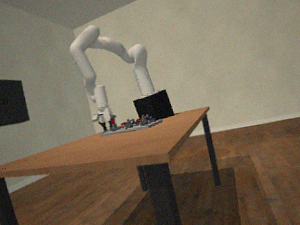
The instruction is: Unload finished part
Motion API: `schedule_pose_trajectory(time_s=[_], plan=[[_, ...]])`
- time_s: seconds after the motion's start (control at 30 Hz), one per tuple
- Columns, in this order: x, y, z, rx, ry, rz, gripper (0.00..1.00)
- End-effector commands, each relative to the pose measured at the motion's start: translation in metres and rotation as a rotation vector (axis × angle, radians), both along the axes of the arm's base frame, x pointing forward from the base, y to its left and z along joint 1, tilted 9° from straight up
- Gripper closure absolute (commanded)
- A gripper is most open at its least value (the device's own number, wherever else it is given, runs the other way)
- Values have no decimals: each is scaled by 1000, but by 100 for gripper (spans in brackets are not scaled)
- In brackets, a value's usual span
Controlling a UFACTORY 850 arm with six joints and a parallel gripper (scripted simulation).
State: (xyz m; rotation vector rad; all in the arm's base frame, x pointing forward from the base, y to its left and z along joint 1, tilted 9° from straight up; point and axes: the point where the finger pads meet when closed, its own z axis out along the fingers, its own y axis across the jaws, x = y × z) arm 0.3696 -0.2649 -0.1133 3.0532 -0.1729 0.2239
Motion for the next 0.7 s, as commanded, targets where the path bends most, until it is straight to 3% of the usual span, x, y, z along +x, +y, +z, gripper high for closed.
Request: schedule_pose_trajectory(time_s=[0.0, 0.67], plan=[[0, 0, 0, -1, -1, 0, 100], [1, -1, -3, -1, -1, 0, 100]])
